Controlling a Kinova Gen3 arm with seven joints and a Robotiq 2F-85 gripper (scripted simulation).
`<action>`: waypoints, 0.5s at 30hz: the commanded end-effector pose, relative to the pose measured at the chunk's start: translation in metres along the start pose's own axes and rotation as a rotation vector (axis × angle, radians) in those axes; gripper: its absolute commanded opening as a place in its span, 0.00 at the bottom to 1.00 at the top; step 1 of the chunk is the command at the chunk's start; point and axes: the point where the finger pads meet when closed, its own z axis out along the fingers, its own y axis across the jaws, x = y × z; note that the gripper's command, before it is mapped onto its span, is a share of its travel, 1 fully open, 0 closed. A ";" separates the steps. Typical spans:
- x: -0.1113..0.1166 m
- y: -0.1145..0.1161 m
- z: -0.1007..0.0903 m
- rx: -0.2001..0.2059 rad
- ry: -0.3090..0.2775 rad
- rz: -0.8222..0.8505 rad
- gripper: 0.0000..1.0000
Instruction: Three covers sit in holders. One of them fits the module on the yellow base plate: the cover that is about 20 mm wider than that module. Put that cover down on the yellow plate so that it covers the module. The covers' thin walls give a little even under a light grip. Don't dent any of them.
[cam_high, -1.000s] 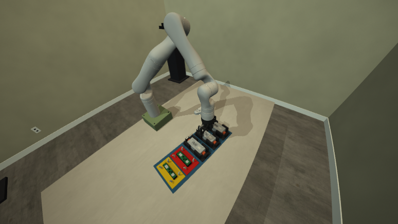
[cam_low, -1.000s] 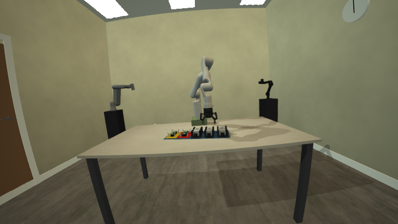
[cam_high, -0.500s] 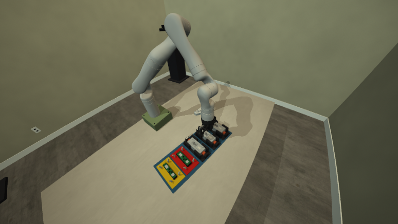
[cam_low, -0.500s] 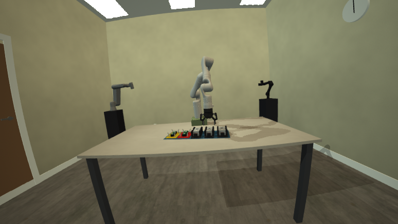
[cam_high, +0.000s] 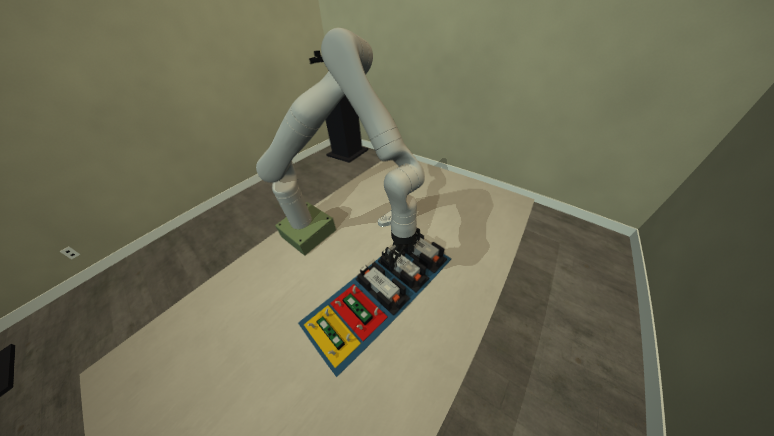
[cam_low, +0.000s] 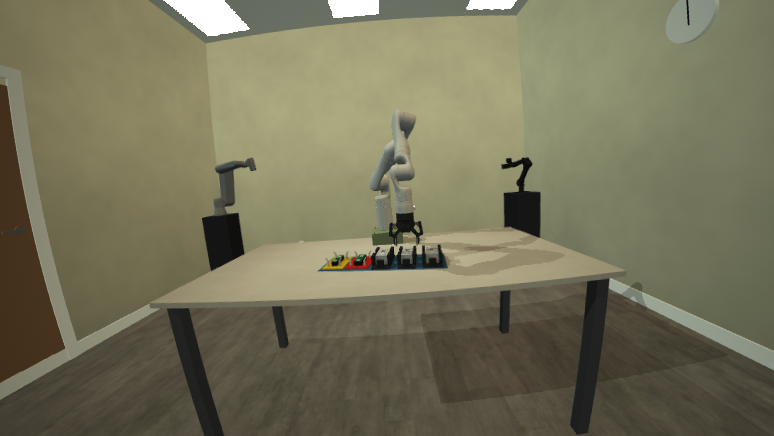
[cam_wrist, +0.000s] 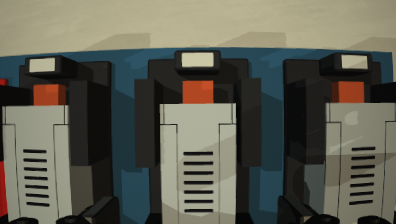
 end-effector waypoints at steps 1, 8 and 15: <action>-0.001 0.000 0.002 -0.001 -0.002 0.000 1.00; -0.001 0.000 0.007 -0.001 -0.002 0.000 1.00; -0.001 0.000 0.009 -0.001 -0.002 0.000 1.00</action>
